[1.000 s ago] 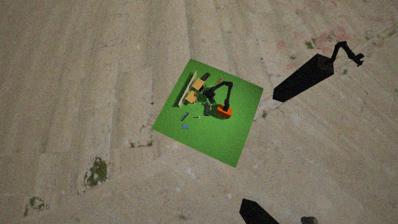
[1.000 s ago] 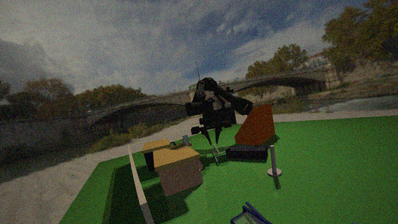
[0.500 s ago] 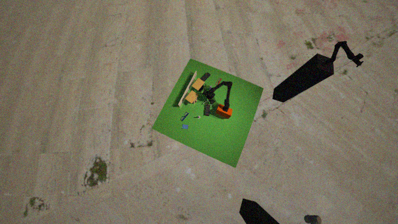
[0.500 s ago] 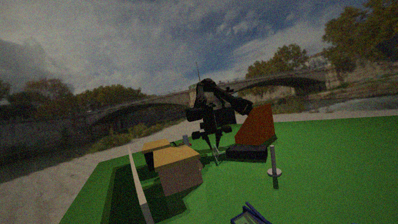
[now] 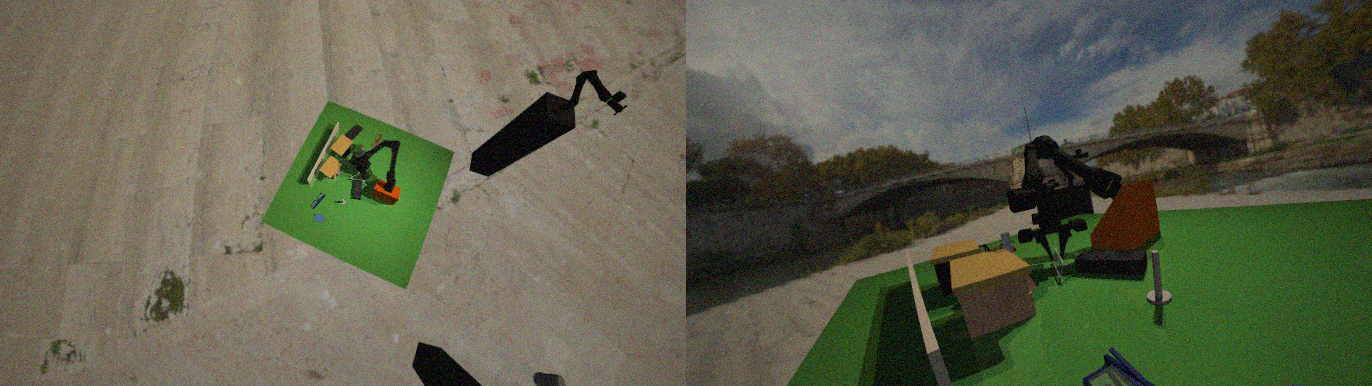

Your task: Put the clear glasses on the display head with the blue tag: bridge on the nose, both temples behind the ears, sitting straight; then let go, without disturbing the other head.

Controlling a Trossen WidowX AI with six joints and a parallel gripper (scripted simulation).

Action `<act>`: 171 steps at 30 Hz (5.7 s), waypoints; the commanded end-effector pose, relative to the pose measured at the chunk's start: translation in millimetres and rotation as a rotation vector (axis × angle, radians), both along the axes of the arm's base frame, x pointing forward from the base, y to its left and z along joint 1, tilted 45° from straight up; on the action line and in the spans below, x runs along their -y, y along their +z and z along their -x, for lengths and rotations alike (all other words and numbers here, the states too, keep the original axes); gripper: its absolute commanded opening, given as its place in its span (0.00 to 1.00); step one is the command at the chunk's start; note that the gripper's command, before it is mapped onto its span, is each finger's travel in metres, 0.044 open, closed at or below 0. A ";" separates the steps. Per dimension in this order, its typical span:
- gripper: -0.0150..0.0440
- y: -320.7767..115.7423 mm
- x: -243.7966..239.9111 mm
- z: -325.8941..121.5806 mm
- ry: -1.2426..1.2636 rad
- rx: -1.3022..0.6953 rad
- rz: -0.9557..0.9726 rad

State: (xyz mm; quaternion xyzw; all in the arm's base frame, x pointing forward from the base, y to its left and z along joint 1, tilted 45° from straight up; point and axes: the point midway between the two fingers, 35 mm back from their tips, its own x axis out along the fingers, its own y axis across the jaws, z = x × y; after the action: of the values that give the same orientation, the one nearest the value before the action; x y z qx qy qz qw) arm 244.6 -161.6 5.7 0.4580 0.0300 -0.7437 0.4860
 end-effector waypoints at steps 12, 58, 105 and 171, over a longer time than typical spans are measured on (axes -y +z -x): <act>0.37 -0.8 -1.0 1.5 0.002 -0.002 0.000; 0.25 61.0 -85.1 -29.5 0.037 -0.038 -0.011; 0.25 -97.8 -235.1 -110.1 0.369 -0.355 -0.066; 0.25 -121.1 -168.2 -125.2 0.373 -0.360 -0.062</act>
State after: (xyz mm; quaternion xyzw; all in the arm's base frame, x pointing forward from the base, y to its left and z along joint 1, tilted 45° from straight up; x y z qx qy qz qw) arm 367.5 11.3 -119.2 0.3213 0.2257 -0.7094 0.5853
